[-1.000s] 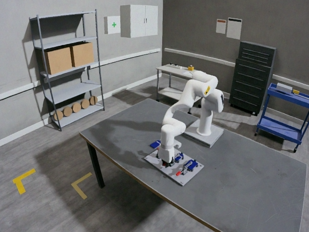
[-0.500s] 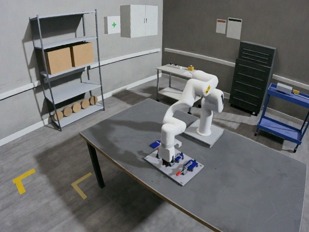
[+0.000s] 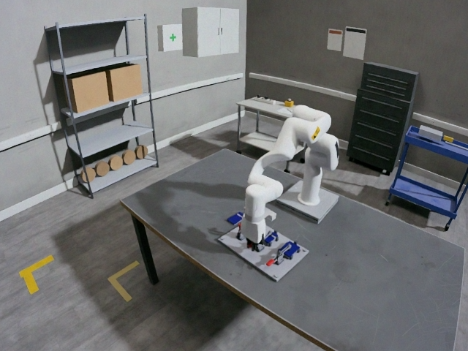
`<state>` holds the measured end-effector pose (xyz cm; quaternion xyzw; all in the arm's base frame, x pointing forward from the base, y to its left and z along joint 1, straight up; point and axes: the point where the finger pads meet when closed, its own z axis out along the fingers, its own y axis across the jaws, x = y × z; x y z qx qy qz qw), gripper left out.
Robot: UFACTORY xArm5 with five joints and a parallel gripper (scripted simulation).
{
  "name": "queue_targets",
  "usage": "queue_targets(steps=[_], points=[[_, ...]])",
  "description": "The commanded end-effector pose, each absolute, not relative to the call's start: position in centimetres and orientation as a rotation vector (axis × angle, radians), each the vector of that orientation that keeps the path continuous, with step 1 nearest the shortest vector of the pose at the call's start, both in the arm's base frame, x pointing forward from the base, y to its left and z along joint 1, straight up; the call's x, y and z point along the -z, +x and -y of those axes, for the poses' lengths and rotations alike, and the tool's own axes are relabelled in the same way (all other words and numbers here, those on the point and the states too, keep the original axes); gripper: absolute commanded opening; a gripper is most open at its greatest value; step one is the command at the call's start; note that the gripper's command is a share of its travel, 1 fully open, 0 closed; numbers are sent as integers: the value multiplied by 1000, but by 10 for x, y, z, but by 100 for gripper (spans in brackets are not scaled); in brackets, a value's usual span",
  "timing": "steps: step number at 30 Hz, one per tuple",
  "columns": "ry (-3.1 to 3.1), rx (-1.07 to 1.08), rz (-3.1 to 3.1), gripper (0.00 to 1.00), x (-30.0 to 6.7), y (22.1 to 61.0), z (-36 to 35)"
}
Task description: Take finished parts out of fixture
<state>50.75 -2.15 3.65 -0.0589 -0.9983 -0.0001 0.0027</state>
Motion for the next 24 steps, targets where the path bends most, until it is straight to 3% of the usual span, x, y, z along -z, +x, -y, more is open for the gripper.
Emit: queue_targets(steps=[1, 24], points=[[-186, 0, 3134, 0, -40, 507, 22], [-186, 0, 3134, 0, -51, 491, 20]])
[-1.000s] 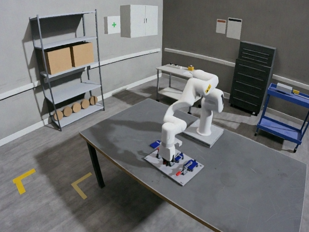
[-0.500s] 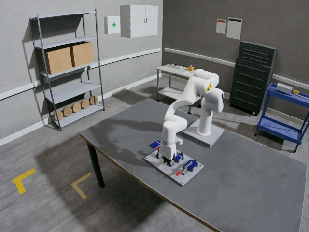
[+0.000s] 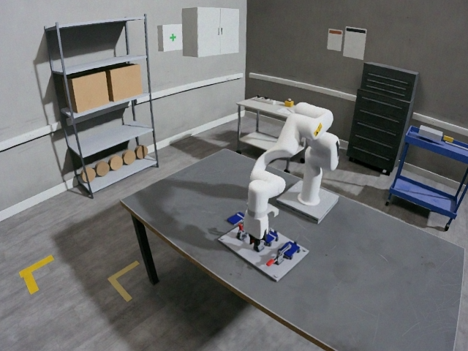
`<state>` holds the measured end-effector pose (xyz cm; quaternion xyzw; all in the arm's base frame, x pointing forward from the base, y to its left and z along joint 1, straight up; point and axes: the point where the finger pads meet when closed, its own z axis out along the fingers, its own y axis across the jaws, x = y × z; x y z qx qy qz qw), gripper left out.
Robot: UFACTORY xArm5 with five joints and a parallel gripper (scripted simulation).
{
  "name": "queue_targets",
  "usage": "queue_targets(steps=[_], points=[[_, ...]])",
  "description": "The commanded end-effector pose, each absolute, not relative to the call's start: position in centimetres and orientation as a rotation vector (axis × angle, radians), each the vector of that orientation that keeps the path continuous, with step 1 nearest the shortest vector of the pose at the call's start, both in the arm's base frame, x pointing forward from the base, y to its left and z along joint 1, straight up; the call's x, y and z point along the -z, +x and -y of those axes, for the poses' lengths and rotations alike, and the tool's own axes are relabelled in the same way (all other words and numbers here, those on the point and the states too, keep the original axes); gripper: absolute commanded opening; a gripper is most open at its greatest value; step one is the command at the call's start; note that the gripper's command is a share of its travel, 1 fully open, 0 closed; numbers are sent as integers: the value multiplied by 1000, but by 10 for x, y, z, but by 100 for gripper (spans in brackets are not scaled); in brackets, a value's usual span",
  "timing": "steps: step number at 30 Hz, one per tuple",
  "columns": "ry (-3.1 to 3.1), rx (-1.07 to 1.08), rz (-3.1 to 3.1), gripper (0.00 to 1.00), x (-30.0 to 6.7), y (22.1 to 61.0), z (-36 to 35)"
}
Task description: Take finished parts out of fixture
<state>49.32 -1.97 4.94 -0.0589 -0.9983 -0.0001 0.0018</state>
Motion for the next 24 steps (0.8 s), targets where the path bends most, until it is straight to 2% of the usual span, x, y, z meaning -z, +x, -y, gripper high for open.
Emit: queue_targets(steps=[1, 24], points=[[-186, 0, 3134, 0, -52, 490, 20], [-186, 0, 3134, 0, -55, 477, 18]])
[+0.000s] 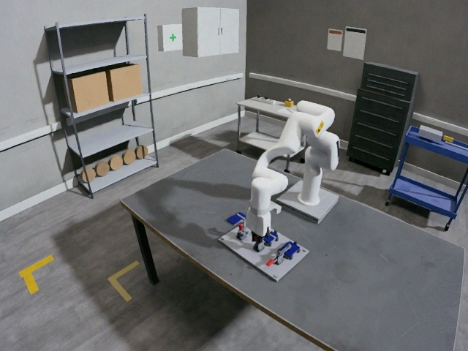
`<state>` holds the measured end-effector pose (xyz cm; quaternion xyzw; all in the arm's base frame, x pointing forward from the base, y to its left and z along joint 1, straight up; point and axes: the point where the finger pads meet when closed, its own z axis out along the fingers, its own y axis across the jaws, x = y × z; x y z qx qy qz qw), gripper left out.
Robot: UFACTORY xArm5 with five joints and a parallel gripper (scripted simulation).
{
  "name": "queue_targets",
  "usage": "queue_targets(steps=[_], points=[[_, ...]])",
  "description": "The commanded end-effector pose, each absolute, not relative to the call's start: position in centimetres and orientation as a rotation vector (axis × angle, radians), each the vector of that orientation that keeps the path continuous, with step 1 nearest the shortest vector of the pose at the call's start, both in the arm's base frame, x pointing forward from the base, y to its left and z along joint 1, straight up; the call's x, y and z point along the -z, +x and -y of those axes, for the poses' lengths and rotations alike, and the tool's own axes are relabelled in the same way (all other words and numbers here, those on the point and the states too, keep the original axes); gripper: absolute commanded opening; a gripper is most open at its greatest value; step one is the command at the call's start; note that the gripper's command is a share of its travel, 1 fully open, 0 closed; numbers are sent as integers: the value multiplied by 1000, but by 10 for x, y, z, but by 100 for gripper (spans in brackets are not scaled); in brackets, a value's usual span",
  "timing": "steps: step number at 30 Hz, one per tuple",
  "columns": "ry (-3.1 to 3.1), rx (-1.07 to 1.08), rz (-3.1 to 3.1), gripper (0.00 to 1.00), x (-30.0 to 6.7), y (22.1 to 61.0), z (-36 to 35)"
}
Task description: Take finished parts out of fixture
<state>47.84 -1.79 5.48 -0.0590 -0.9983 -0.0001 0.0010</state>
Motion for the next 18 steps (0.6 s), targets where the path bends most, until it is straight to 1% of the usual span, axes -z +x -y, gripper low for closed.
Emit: queue_targets(steps=[1, 18], points=[[-186, 0, 3134, 0, -55, 477, 18], [-186, 0, 3134, 0, -55, 471, 17]])
